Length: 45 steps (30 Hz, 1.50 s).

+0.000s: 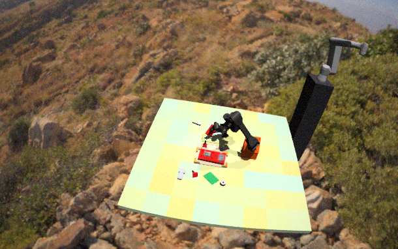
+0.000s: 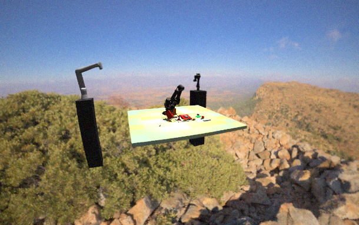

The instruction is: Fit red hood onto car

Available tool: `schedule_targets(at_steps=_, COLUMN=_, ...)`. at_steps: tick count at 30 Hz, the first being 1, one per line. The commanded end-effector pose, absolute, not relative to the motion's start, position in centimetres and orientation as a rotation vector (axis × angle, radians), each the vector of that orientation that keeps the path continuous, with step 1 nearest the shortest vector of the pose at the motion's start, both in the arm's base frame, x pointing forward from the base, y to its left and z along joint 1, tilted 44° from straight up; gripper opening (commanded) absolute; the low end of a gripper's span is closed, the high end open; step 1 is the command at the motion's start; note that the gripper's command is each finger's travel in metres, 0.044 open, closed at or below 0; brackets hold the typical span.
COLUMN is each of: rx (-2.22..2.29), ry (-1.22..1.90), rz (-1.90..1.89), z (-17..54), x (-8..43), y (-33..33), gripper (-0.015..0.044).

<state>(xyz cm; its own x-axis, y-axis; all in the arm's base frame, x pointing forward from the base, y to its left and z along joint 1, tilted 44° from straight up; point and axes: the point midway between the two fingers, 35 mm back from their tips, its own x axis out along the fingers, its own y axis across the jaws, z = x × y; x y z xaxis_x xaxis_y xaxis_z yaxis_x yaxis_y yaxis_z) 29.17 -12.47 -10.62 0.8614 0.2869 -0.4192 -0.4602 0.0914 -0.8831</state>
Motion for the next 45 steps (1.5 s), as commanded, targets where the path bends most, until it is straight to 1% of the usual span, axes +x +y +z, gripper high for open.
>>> schedule_targets(at_steps=1, rx=-1.468, ry=0.131, rz=0.576, z=-11.2, x=29.0, y=-12.1, gripper=0.0)
schedule_targets(at_steps=14, rx=-1.872, ry=0.009, rz=0.629, z=-12.7, x=28.4, y=-10.7, gripper=0.0)
schedule_targets(at_steps=20, rx=-1.812, ry=0.024, rz=0.617, z=-12.3, x=28.7, y=-11.0, gripper=0.0)
schedule_targets(at_steps=37, rx=-1.836, ry=0.017, rz=0.621, z=-12.4, x=28.6, y=-10.8, gripper=0.044)
schedule_targets(at_steps=41, rx=-1.766, ry=0.041, rz=0.616, z=-12.4, x=28.5, y=-11.0, gripper=0.044)
schedule_targets(at_steps=45, rx=-1.524, ry=0.122, rz=0.592, z=-12.4, x=28.2, y=-11.4, gripper=0.044)
